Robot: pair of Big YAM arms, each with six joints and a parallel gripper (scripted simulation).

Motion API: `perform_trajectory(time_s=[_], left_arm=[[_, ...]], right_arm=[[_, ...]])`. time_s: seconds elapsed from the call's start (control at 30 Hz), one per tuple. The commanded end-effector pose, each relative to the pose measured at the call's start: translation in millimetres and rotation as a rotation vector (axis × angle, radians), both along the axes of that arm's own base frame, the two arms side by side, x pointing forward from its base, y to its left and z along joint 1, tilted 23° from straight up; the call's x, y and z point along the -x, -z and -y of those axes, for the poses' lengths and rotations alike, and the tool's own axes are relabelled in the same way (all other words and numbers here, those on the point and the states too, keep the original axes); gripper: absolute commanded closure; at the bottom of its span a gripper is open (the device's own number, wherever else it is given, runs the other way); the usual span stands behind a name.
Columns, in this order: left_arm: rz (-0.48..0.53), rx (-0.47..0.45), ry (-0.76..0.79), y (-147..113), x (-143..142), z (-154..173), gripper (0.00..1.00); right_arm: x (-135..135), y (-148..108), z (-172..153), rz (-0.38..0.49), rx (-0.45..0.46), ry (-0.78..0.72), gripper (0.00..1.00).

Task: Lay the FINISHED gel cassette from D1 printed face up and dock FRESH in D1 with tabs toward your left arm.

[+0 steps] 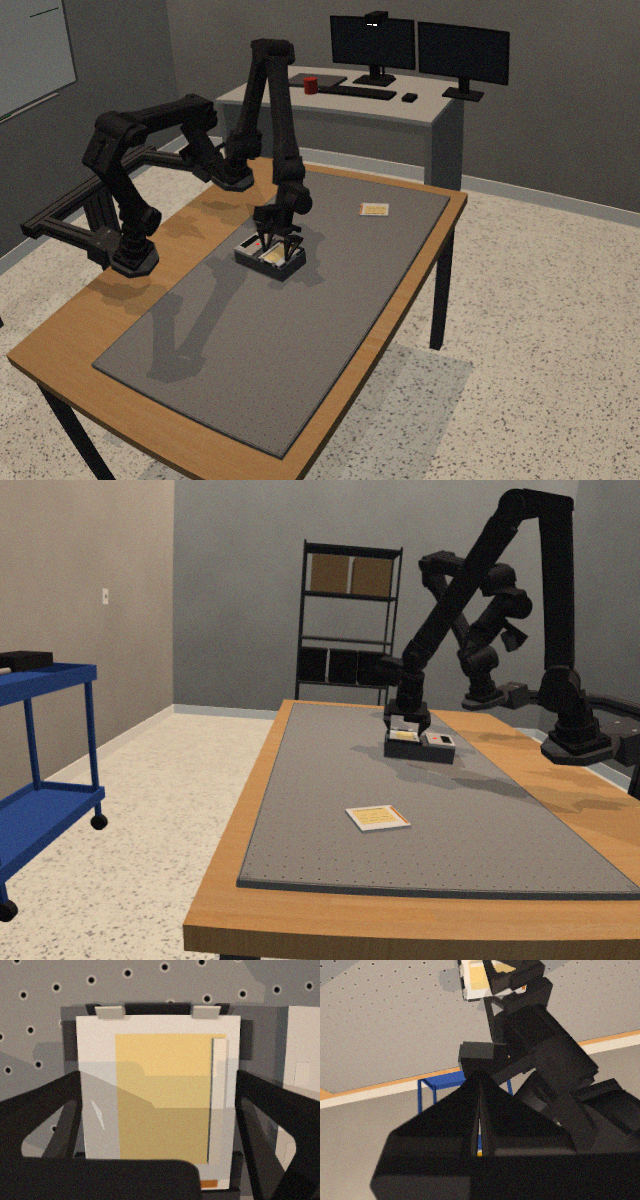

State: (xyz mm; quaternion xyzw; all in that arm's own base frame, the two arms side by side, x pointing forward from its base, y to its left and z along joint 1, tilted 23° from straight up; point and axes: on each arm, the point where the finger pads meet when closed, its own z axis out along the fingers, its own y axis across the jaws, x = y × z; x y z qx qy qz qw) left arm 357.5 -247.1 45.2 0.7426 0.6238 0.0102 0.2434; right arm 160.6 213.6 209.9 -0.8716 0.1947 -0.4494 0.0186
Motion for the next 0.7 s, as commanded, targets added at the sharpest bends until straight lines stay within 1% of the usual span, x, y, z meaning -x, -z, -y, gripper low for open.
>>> perform_trajectory(time_s=[0.0, 0.07, 0.57, 0.63, 0.67], left_arm=[[0.002, -0.011, -0.007, -2.5, -1.1, -0.5, 1.0], [0.002, -0.011, -0.007, -2.5, -1.1, -0.5, 1.0], [0.002, -0.011, -0.007, -2.5, -1.1, -0.5, 1.0], [0.002, -0.011, -0.007, -2.5, -1.1, -0.5, 1.0], [0.002, -0.011, -0.007, -2.5, -1.1, -0.5, 1.0]], right_arm=[[-2.3, -27.2, -0.1, 0.014, -0.135, 0.081, 1.0], [-2.3, -27.2, -0.1, 0.014, -0.135, 0.081, 1.0], [-19.7, -39.0, 71.9, 0.035, -0.441, 0.475, 1.0], [-19.7, -39.0, 71.9, 0.035, -0.441, 0.475, 1.0], [-20.8, -39.8, 76.7, 0.037, -0.462, 0.501, 1.0]])
